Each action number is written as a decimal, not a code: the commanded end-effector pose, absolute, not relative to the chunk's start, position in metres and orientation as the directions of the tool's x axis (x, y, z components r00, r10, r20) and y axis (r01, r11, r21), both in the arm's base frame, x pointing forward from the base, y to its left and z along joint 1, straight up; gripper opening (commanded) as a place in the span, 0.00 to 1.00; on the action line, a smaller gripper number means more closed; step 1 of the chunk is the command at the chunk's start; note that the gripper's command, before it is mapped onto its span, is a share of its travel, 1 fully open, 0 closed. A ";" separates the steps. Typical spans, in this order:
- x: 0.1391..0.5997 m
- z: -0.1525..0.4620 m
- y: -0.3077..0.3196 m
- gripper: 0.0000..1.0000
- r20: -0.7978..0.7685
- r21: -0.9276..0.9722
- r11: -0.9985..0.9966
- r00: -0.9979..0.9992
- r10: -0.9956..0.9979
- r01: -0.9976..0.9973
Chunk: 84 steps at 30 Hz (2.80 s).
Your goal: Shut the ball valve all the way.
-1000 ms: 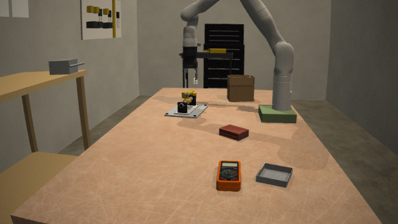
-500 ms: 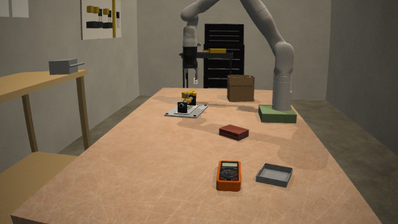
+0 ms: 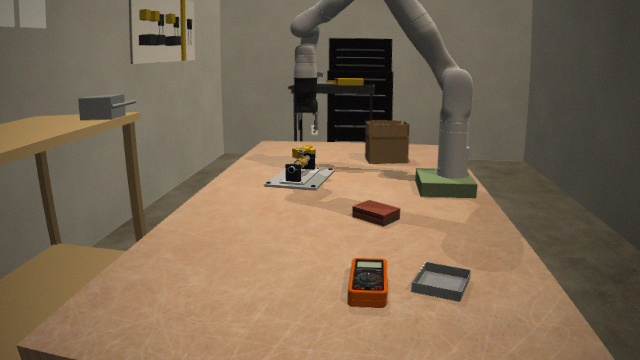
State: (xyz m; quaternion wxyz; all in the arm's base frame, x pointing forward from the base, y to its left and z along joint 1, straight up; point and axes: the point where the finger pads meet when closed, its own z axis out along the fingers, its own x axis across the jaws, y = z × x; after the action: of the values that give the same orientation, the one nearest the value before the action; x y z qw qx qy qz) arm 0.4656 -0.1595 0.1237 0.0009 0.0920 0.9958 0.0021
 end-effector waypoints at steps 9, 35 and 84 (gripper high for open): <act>0.466 0.108 -0.160 1.00 -0.004 0.004 0.983 -0.983 0.183 0.183; 0.466 0.078 -0.160 1.00 -0.004 0.004 0.983 -0.983 0.183 0.183; 0.466 0.076 -0.160 1.00 -0.004 0.004 0.983 -0.983 0.183 0.183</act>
State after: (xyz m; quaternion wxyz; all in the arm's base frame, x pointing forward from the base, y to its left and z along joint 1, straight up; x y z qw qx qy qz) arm 0.4658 -0.1594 0.0755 0.0009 0.0920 0.9958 0.0021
